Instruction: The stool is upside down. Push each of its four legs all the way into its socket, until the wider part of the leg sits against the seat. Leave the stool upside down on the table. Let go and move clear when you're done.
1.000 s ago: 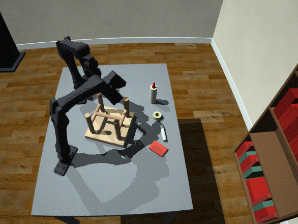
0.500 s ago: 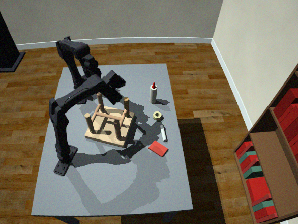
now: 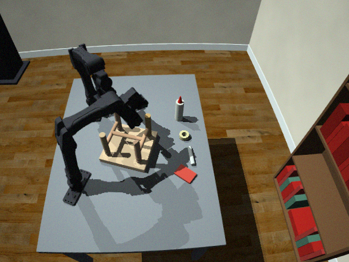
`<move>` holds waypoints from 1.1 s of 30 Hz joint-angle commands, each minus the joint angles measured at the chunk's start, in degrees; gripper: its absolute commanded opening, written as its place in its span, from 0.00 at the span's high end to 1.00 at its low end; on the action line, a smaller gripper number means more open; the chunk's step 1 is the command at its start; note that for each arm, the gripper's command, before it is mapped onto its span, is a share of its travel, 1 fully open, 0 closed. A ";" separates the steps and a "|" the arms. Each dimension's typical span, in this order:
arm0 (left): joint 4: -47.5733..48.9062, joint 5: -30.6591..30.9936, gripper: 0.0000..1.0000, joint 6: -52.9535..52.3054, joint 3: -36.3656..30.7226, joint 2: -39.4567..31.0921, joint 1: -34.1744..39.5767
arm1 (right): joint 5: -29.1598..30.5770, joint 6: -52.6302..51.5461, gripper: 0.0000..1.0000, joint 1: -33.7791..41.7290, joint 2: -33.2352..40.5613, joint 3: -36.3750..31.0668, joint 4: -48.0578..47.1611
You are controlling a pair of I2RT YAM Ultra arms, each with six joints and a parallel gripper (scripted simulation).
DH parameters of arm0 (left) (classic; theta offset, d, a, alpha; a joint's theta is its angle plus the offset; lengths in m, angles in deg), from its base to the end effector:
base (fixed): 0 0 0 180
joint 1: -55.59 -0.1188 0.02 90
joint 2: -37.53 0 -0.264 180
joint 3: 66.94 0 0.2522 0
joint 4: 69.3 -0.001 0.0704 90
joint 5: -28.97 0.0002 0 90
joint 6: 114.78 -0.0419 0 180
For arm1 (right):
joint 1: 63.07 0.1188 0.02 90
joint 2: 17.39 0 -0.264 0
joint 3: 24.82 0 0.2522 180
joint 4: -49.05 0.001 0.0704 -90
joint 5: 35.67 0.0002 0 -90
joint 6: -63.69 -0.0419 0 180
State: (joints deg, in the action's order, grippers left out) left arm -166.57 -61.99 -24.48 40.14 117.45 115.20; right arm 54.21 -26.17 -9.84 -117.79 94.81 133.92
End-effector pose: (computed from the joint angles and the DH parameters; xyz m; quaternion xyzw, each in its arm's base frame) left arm 0.1210 -0.2029 0.3882 0.4861 0.8566 -0.0791 0.1537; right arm 0.2098 0.2826 0.3591 -0.4392 0.8733 0.0952 0.1883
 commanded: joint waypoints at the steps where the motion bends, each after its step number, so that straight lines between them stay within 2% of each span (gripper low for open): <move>1: 4.07 0.90 1.00 -0.37 3.83 3.93 4.32 | 0.17 -0.32 1.00 -3.08 4.12 -1.80 2.99; 8: 6.54 1.05 1.00 -0.49 9.81 11.28 11.61 | -0.45 0.33 1.00 -8.41 8.27 -4.10 5.59; 20: 7.00 0.55 1.00 -0.27 13.32 15.25 15.41 | -0.37 0.55 1.00 -11.44 10.88 -4.54 6.27; 21: 5.87 0.30 1.00 -0.20 13.29 14.32 14.96 | -0.41 0.58 1.00 -11.14 10.81 -4.62 5.38; 22: 7.90 1.31 1.00 -0.46 10.32 14.46 15.71 | 0.47 0.52 1.00 -11.68 11.10 -3.12 5.10; 33: 11.59 1.13 1.00 -0.42 5.44 12.34 14.79 | 0.16 0.43 1.00 -11.15 11.59 -3.12 5.09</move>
State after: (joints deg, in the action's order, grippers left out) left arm -157.19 -61.09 -24.62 47.00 131.68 130.43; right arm 54.27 -26.10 -21.05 -108.24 90.44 139.87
